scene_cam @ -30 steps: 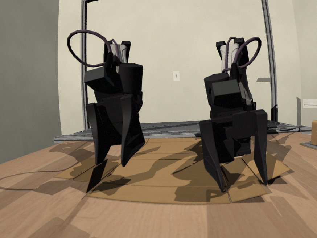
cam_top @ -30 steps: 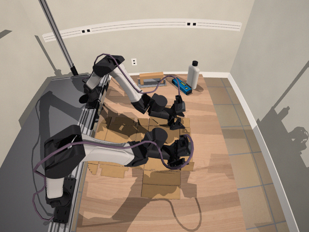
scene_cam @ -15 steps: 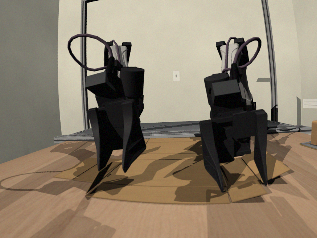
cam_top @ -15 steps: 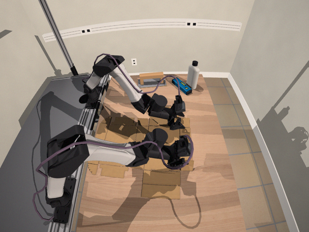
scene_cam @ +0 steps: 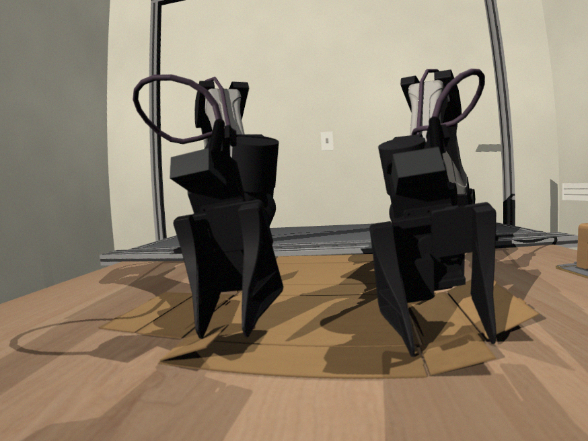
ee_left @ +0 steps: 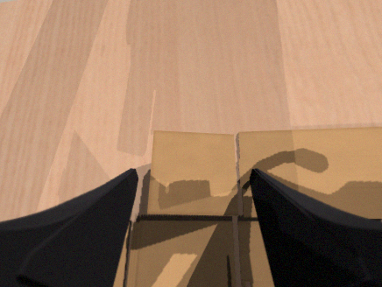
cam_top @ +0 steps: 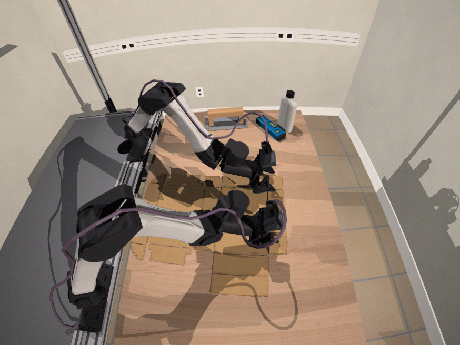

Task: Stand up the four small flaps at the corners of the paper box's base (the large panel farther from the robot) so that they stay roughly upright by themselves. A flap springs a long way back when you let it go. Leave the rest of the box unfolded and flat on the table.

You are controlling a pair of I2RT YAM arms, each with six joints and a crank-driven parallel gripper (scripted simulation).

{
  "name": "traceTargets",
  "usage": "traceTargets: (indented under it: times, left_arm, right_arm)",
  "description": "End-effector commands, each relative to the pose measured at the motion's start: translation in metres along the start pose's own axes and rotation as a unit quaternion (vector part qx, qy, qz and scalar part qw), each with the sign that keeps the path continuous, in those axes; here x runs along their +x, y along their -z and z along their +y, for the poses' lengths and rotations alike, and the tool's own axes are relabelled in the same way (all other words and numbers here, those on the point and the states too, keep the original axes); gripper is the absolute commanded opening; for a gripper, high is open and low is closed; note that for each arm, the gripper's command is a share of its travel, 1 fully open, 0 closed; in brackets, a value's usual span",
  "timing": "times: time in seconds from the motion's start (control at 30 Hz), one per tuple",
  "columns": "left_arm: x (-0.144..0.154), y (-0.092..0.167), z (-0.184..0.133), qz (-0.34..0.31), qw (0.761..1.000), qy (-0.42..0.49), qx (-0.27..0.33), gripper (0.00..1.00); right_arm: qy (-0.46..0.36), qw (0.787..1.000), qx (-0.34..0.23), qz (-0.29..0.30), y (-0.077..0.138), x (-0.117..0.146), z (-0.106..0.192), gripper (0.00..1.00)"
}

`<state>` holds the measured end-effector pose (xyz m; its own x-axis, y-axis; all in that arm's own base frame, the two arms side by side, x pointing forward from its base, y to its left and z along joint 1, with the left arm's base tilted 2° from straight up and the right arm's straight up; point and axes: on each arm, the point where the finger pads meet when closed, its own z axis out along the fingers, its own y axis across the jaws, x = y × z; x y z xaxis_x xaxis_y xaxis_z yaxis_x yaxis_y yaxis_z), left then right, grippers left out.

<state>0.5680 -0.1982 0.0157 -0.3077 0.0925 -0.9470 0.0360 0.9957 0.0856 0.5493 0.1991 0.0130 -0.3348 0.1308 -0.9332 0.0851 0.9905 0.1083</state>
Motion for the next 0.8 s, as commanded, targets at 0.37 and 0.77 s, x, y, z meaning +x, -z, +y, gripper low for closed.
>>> traceTargets:
  times: [0.37, 0.77]
  left_arm:
    - [0.019, -0.003, -0.001, 0.021, 1.0, -0.016, 0.002, 0.81]
    - [0.019, -0.003, -0.001, 0.021, 1.0, -0.016, 0.002, 0.81]
  right_arm:
    - [-0.01, 1.0, -0.003, -0.013, 0.007, -0.027, 0.006, 0.51]
    - [0.0, 1.0, 0.0, -0.003, 0.014, -0.036, -0.019, 0.51]
